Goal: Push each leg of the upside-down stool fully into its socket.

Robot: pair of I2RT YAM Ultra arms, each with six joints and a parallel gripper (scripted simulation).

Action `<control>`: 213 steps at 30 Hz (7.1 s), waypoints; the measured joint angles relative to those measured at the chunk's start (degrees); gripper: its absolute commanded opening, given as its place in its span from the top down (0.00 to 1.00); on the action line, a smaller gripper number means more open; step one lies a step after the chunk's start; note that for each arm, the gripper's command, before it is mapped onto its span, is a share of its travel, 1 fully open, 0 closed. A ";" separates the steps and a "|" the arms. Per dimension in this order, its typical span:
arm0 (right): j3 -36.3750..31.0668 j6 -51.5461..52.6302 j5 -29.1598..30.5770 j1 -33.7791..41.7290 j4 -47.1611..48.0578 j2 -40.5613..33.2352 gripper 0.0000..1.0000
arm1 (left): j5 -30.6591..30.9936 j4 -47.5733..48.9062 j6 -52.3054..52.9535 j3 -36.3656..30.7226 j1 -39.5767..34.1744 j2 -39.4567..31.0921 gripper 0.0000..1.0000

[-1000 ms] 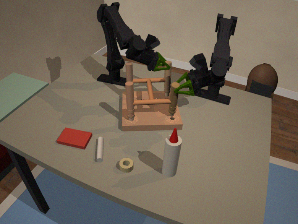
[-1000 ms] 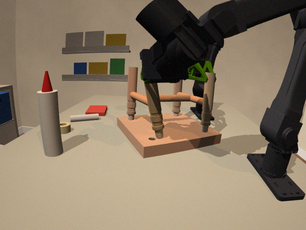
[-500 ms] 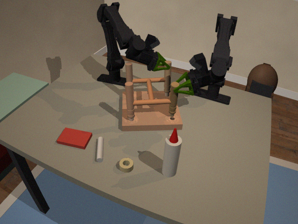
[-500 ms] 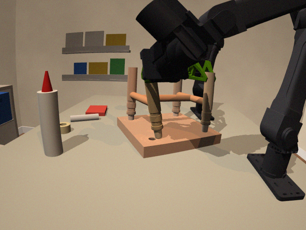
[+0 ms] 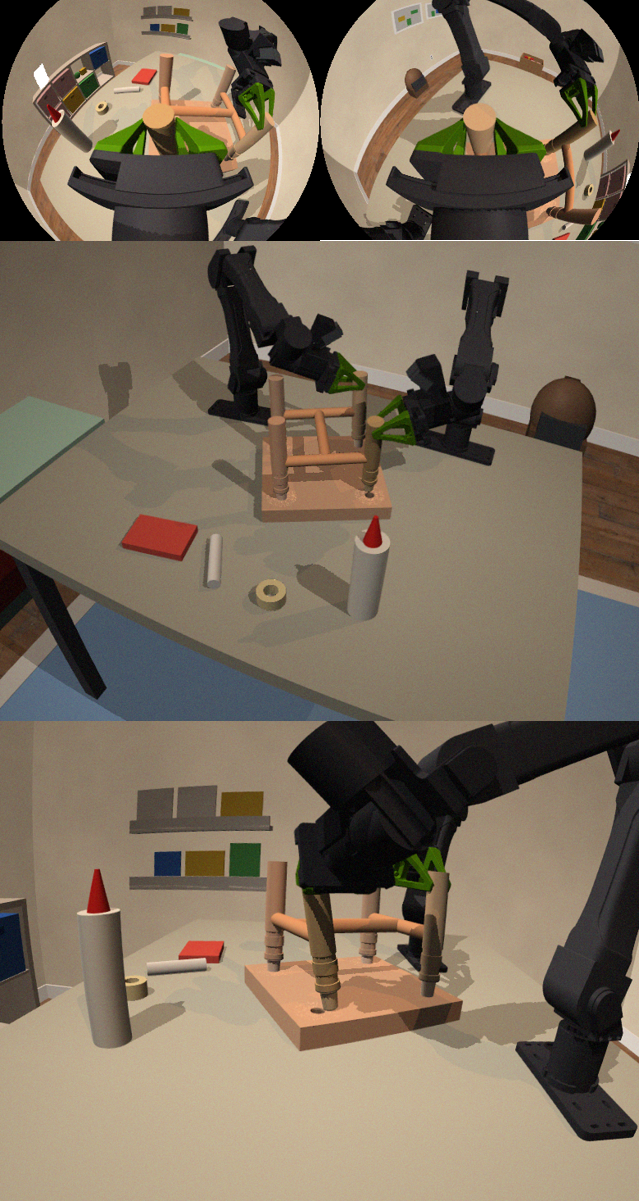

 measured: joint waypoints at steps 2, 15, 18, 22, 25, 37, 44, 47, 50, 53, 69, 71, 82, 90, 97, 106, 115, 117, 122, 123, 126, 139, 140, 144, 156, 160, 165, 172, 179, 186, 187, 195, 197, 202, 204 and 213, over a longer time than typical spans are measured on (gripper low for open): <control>0.00 0.00 0.00 0.00 0.00 0.00 0.72 | 0.00 0.07 -0.04 -0.02 0.00 0.00 0.72; 0.00 0.00 0.00 0.00 0.00 0.00 0.72 | 0.00 0.24 -0.17 -0.11 0.00 -0.04 0.72; 0.00 0.00 0.00 0.00 0.00 0.00 0.72 | 0.00 0.24 -0.17 -0.11 0.00 -0.04 0.72; 0.00 0.00 0.00 0.00 0.00 0.00 0.72 | 0.00 0.26 -0.17 -0.11 0.00 -0.04 0.72; 0.00 0.00 0.00 0.00 0.00 0.00 0.72 | 0.00 0.26 -0.17 -0.11 0.00 -0.04 0.72; 0.02 0.00 -0.11 -0.02 -0.07 0.04 0.72 | -0.07 0.50 -0.13 -0.20 -0.02 -0.07 0.72; 0.02 0.00 -0.11 -0.04 -0.07 0.04 0.72 | -0.02 0.48 -0.13 -0.17 0.00 -0.07 0.72; 0.02 0.00 -0.13 -0.07 -0.09 0.04 0.72 | 0.00 0.48 -0.13 -0.17 0.00 -0.04 0.72; 0.02 0.00 -0.13 -0.07 -0.07 0.02 0.72 | -0.02 0.48 -0.13 -0.17 -0.02 -0.04 0.72; 0.02 0.00 -0.13 -0.07 -0.07 0.02 0.72 | -0.02 0.48 -0.13 -0.17 -0.02 -0.04 0.72; 0.02 0.00 -0.44 -0.33 -0.07 0.02 0.72 | 0.02 0.57 0.00 -0.15 -0.15 -0.04 0.72; 0.02 0.00 -0.46 -0.35 -0.07 0.02 0.72 | 0.02 0.59 0.00 -0.15 -0.17 -0.04 0.72; 0.02 0.00 -0.72 -0.55 -0.04 0.00 0.72 | 0.15 0.72 0.02 -0.15 -0.24 -0.02 0.72; 0.37 -0.09 -1.05 -0.98 -0.66 0.04 0.72 | 0.79 2.16 0.02 -0.83 -0.42 -0.22 0.72; 1.84 -1.11 -2.69 -2.01 -2.56 1.38 0.72 | 0.52 3.65 -0.31 -2.32 -0.98 -1.79 0.72; 2.51 -1.33 -3.45 -2.34 -3.23 2.08 0.72 | -0.72 4.72 0.55 -2.73 -1.07 -2.56 0.31; 2.51 -1.33 -3.45 -2.34 -3.23 2.08 0.72 | -0.72 4.72 0.79 -2.73 -1.07 -2.49 0.31; 2.51 -1.33 -3.45 -2.34 -3.23 2.08 0.72 | -0.72 4.72 0.79 -2.73 -1.07 -2.49 0.31; 2.51 -1.33 -3.45 -2.34 -3.23 2.08 0.72 | -0.72 4.33 0.79 -2.27 -1.07 -2.80 0.31; 2.51 -1.33 -3.45 -2.34 -3.23 2.08 0.72 | -0.72 4.09 0.79 -2.10 -1.07 -2.75 0.31; 2.51 -1.33 -3.45 -2.34 -3.23 2.08 0.72 | -0.70 3.30 0.79 -1.53 -1.07 -2.99 0.31; 2.51 -1.33 -3.45 -2.34 -3.23 2.08 0.72 | -0.70 -2.23 0.63 4.52 -1.07 -4.00 0.31; 2.51 -1.33 -3.45 -2.34 -3.23 2.08 0.72 | -0.72 -3.21 0.57 5.07 -1.07 -4.07 0.31; 2.51 -1.33 -3.45 -2.34 -3.23 2.08 0.72 | -0.70 -5.90 0.52 7.48 -1.07 -4.26 0.31; 2.54 -1.33 -3.69 -2.34 -2.71 1.90 0.31 | -0.70 -7.17 0.87 7.34 -1.07 -4.35 0.31; 2.54 -1.33 -3.78 -2.34 -2.45 1.92 0.31 | -0.70 -7.26 0.92 7.34 -1.07 -4.35 0.31; 2.54 -1.33 -3.82 -2.34 -2.45 1.92 0.31 | -0.70 -7.30 0.94 7.34 -1.07 -4.35 0.31; 2.54 -1.33 -3.85 -2.34 -2.45 1.92 0.31 | -0.70 -7.30 0.94 7.34 -1.07 -4.35 0.31; 3.67 -1.33 -3.85 -2.34 -3.82 1.53 0.31 | -0.70 -7.32 0.94 7.34 -1.07 -4.35 0.31; 5.95 -0.98 -3.87 -2.34 -7.08 1.01 0.31 | -0.70 -7.32 0.94 7.34 -1.07 -4.35 0.31; 6.82 -0.96 -3.91 -2.34 -7.63 0.90 0.31 | -0.70 -7.32 0.94 7.34 -1.07 -4.35 0.31; 12.55 -0.83 -3.98 -2.34 -12.66 0.66 0.31 | -0.70 -7.32 0.94 7.34 -1.07 -4.35 0.31; 13.44 -1.01 -3.98 -2.34 -12.81 0.72 0.31 | -0.70 -7.32 0.94 7.34 -1.07 -4.35 0.31; 13.07 -1.40 -3.98 -2.34 -13.73 0.59 0.31 | -0.70 -7.32 0.94 7.34 -1.07 -4.35 0.31; 13.09 -1.46 -4.00 -2.34 -13.86 0.57 0.31 | -0.70 -7.32 0.94 7.34 -1.07 -4.35 0.31; 13.07 -1.62 -4.00 -2.36 -14.23 0.72 0.31 | -0.70 -7.32 0.94 7.34 -1.07 -4.35 0.31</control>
